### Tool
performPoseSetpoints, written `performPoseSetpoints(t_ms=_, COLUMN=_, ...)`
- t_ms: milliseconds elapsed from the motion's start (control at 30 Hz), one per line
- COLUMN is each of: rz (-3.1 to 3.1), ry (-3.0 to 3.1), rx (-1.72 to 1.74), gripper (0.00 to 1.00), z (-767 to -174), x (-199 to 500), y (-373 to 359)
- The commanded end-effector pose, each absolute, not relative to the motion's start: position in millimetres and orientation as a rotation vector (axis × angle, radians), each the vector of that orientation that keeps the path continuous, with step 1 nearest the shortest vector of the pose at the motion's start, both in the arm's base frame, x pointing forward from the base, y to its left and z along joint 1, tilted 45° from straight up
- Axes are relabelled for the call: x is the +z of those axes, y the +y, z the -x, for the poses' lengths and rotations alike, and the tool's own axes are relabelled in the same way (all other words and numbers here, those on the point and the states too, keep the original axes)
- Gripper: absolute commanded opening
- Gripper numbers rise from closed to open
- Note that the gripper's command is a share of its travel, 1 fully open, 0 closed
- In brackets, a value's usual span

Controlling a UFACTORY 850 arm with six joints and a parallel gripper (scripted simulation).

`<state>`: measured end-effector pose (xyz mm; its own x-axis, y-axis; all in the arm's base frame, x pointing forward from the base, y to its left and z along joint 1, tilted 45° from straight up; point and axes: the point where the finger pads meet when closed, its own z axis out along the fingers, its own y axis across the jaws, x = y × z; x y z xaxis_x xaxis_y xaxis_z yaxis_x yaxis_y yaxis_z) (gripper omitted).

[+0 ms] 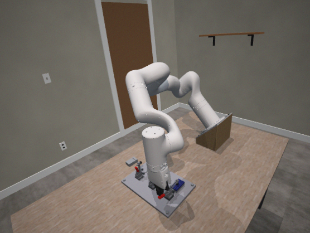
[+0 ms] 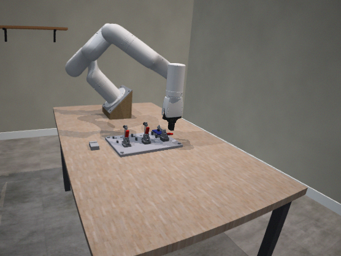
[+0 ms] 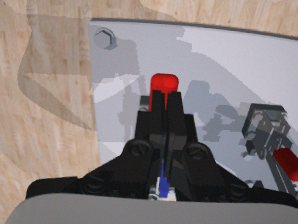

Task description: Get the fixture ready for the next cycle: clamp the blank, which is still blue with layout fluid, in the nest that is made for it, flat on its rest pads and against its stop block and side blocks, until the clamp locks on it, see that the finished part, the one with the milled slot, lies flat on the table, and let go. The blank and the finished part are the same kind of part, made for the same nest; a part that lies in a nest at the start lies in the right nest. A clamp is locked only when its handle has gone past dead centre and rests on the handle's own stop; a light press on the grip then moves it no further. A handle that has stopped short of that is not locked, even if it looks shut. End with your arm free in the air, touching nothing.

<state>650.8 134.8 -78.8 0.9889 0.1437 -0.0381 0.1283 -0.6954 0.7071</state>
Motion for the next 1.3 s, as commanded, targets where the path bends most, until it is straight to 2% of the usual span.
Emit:
performPoseSetpoints(t_ms=0, rz=-2.348, ry=0.189, rx=0.028, gripper=0.00, z=-651.4, x=-77.7, y=136.1)
performPoseSetpoints(t_ms=1267, rz=-2.348, ry=0.189, rx=0.028, gripper=0.00, z=-652.9, x=-83.8, y=130.1)
